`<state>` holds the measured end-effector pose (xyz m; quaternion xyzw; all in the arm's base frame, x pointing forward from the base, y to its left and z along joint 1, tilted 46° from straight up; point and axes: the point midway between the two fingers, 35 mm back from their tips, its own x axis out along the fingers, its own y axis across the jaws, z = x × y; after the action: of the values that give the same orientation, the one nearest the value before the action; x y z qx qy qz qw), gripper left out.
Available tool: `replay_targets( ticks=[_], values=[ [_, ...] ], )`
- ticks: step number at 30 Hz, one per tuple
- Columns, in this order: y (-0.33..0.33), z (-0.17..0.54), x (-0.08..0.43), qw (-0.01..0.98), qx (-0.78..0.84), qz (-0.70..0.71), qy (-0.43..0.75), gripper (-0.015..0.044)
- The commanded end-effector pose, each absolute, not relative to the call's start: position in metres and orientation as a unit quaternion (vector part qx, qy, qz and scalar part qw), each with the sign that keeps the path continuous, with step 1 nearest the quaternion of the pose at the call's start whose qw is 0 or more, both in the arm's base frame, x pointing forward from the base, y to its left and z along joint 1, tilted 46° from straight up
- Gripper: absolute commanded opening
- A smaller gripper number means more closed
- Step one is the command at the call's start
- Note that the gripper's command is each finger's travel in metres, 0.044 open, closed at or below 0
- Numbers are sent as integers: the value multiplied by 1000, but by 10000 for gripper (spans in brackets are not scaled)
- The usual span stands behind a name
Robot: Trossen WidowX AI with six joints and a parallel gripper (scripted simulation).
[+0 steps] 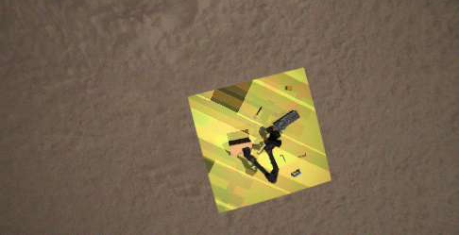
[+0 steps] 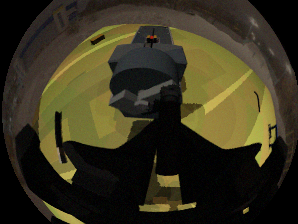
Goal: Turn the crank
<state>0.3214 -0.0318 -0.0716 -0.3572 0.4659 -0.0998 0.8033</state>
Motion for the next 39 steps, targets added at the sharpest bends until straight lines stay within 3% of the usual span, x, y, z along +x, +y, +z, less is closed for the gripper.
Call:
replay_targets(
  ticks=[1,39],
  values=[
    [-23,-70,322,805,-359,-97,462,0],
    [-20,-73,321,805,-359,-97,462,0]
  ],
)
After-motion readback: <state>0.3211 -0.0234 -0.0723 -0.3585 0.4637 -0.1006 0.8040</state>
